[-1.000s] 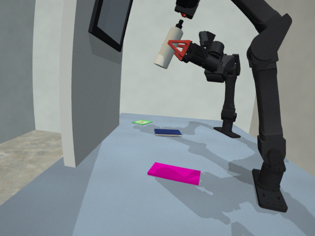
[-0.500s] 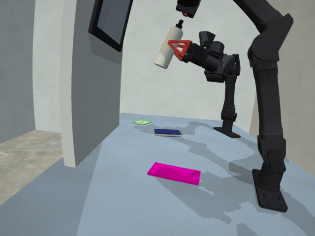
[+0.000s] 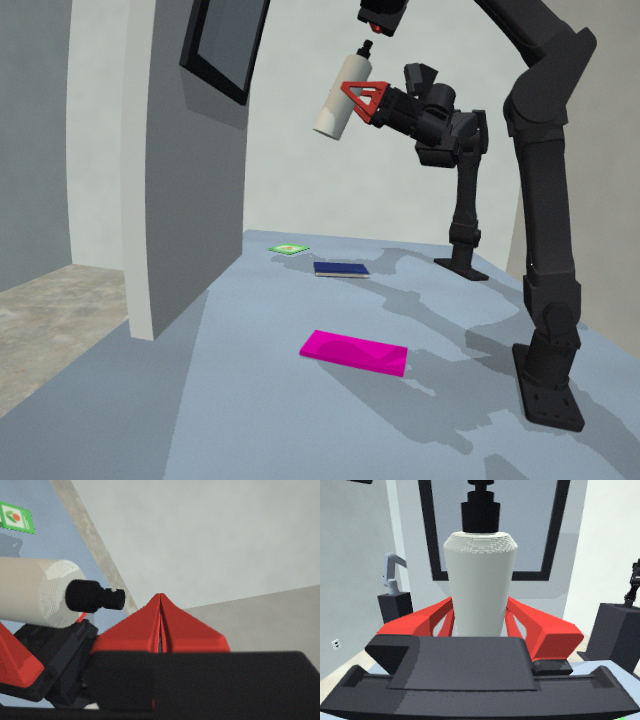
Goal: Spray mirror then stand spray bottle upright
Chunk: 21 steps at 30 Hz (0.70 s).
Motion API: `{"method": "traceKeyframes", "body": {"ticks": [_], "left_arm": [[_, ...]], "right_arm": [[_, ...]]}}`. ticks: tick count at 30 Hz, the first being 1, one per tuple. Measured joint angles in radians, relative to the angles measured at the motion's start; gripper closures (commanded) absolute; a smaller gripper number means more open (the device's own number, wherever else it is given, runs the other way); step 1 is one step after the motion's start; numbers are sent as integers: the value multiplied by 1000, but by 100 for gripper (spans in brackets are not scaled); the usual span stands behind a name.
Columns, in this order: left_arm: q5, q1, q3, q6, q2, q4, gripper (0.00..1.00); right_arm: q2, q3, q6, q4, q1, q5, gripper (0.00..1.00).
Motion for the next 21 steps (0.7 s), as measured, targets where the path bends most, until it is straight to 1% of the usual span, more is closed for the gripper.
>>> {"method": "traceKeyframes", "body": {"ticks": [21], "left_arm": [[0,2,-91,0,-26,41,100]], "right_arm": [[0,0,0,0,0,0,100]]}}
